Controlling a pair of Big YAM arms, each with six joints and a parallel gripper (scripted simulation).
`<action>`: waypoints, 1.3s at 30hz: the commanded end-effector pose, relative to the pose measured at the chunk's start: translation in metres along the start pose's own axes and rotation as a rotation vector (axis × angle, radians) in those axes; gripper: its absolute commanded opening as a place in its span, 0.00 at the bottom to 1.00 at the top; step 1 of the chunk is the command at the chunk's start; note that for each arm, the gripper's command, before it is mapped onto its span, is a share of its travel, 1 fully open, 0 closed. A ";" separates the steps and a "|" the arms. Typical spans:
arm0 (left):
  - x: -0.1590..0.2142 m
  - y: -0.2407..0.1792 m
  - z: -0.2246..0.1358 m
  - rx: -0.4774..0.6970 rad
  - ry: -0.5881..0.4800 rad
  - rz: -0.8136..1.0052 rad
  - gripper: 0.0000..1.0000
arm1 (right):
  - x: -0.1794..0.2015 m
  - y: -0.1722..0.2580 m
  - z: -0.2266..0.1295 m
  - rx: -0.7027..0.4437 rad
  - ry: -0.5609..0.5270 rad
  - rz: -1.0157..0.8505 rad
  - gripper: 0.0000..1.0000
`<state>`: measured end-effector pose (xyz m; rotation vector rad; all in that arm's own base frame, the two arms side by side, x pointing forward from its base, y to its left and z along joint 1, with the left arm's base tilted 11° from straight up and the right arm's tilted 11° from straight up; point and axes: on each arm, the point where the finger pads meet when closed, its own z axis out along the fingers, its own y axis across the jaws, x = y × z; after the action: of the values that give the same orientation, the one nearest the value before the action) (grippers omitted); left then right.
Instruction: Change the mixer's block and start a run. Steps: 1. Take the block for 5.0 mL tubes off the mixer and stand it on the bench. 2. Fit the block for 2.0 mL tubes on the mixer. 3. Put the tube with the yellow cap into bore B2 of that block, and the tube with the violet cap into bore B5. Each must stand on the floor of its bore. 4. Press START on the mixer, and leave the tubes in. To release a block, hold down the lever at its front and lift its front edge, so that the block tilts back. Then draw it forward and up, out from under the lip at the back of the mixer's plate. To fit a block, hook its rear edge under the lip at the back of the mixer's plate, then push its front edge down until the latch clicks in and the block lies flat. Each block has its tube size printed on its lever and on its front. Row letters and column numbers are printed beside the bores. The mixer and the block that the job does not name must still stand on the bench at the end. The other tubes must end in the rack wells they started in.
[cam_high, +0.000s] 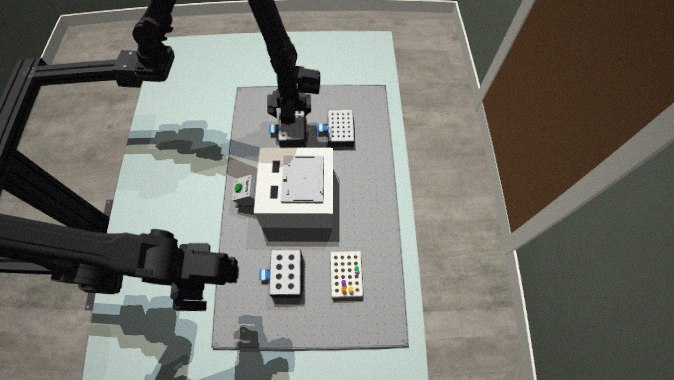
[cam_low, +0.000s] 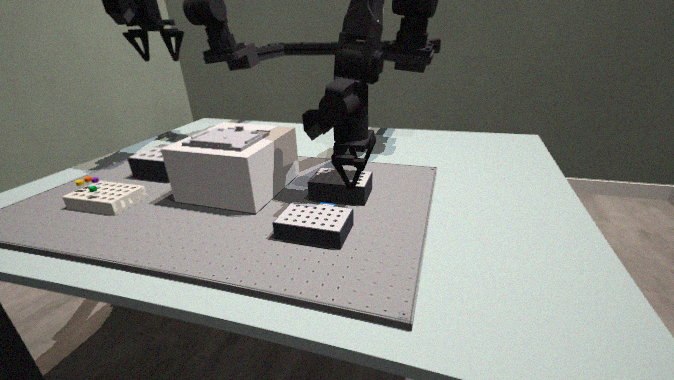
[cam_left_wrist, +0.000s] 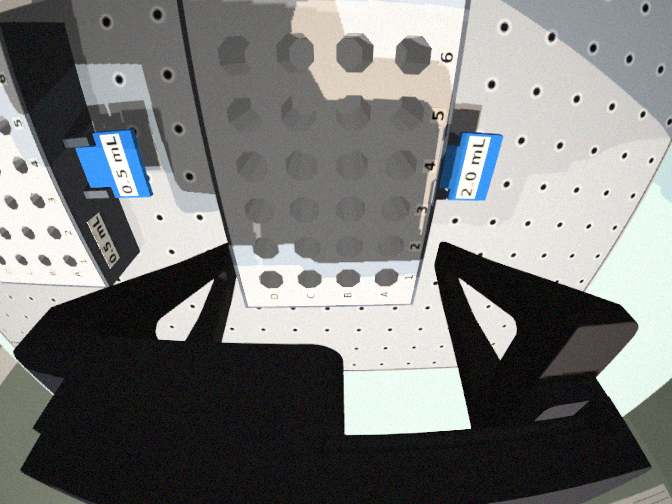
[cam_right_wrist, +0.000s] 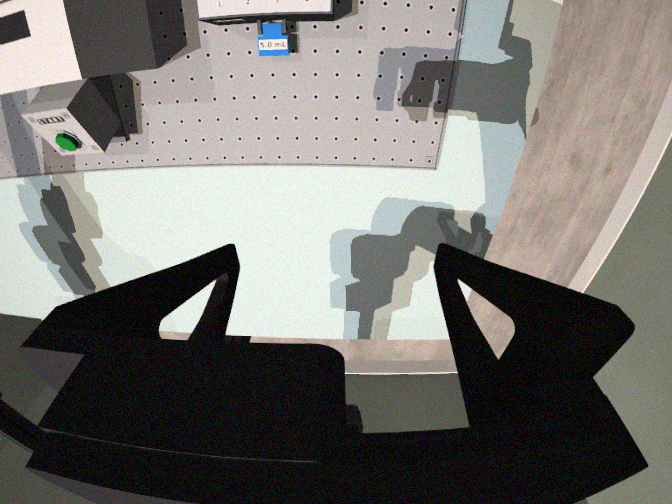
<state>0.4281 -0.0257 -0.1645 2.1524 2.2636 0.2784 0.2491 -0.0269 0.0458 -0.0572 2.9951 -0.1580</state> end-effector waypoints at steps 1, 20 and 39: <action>0.004 0.017 0.000 -0.032 -0.010 -0.004 1.00 | -0.018 -0.004 -0.008 0.001 -0.040 0.020 1.00; 0.005 0.005 0.008 -0.009 -0.007 0.002 1.00 | -0.017 -0.004 -0.008 0.001 -0.039 0.022 1.00; 0.004 0.016 0.012 -0.028 -0.010 -0.001 1.00 | -0.017 -0.004 -0.007 0.001 -0.039 0.023 1.00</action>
<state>0.4333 -0.0246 -0.1760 2.1476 2.2598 0.2842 0.2490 -0.0270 0.0458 -0.0567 2.9951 -0.1580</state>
